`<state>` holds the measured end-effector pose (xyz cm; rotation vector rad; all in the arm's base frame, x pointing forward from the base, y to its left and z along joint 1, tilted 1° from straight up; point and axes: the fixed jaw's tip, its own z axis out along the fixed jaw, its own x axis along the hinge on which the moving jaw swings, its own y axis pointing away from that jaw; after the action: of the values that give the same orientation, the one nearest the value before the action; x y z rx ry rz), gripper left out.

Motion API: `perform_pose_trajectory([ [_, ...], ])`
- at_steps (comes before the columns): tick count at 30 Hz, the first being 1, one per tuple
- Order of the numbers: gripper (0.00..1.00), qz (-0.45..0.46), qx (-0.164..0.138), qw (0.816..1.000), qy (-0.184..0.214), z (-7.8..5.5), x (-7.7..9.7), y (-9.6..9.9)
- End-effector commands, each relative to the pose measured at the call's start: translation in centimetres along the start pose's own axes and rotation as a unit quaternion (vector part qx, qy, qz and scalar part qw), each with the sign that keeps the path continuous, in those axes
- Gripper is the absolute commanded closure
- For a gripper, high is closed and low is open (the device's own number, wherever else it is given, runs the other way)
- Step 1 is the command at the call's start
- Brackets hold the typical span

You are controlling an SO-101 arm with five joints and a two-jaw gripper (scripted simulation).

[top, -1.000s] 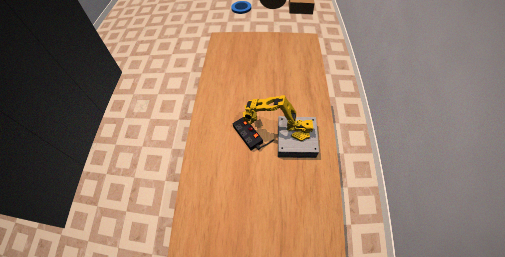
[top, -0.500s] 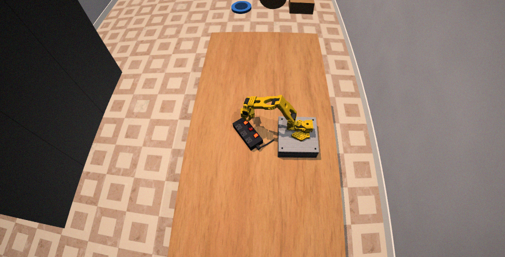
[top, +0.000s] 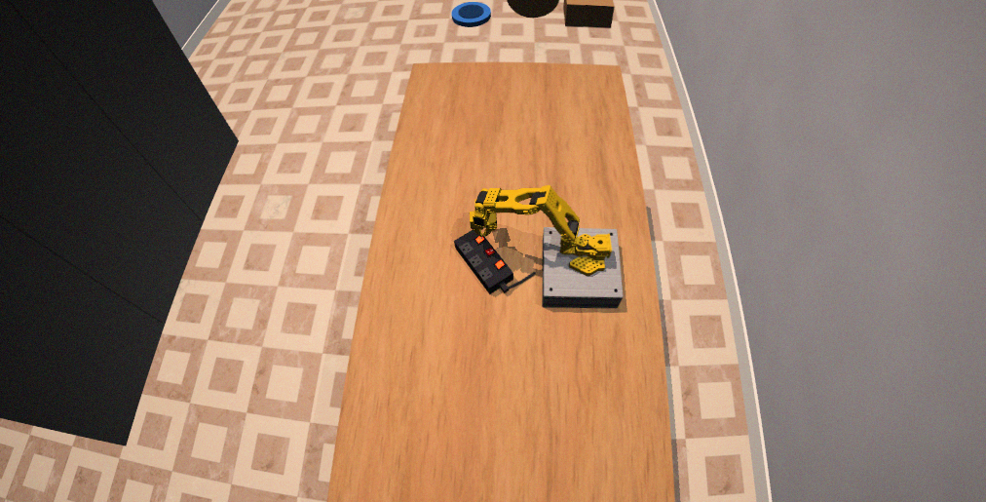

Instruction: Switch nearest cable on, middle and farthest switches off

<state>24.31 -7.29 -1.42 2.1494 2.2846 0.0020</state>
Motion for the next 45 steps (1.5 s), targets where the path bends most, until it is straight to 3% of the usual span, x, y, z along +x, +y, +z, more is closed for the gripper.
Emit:
perform_pose_trajectory([
  [1, 1.00, 0.000, 0.009, 1.000, 0.004, 0.30, -0.06, -0.25],
  [22, 1.00, 0.005, 0.009, 1.000, 0.004, 0.04, -0.41, -0.07],
  [45, 1.00, 0.005, 0.009, 1.000, 0.004, 0.80, -0.40, -0.08],
])
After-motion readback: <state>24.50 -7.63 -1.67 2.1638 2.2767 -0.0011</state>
